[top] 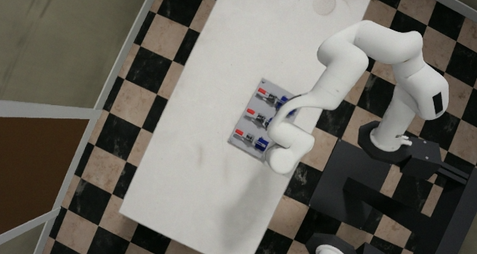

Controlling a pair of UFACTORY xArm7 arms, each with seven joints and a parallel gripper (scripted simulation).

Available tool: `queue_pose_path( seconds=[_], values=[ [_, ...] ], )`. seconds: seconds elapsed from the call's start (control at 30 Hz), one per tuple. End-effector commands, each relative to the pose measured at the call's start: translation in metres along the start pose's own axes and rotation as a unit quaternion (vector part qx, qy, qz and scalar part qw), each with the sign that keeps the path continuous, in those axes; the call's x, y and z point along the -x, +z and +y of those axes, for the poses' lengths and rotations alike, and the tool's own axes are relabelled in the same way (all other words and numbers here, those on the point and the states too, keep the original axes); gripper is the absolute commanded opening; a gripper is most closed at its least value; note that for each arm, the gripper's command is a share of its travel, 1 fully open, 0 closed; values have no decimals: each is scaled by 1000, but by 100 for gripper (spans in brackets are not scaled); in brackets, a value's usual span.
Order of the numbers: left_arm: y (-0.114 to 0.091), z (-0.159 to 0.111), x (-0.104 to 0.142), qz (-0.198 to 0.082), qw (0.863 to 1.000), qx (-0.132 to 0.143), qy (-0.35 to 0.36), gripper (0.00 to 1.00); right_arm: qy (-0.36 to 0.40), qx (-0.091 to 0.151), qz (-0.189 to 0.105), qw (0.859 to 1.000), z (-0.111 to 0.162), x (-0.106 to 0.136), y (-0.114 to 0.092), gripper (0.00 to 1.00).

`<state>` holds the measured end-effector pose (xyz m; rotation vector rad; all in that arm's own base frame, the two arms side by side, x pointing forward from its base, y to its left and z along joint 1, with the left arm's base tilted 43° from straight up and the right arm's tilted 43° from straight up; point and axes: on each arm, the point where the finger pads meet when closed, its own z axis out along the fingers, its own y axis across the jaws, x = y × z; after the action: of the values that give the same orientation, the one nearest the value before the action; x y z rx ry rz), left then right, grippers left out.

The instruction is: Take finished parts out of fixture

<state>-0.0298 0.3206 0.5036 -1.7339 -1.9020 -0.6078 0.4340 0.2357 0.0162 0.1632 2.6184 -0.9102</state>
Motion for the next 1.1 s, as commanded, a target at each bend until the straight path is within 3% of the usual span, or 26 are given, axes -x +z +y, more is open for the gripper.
queue_pose_path(
  seconds=[0.0,0.03,1.07],
  values=[
    [-2,0,-1,2,1000,1,-1,100,0,3,-2,1000,2,0,-3,0],
    [-2,0,-1,2,1000,1,-1,100,0,3,-2,1000,2,0,-3,100],
    [-2,0,-1,2,1000,1,-1,100,0,3,-2,1000,2,0,-3,100]
  ],
)
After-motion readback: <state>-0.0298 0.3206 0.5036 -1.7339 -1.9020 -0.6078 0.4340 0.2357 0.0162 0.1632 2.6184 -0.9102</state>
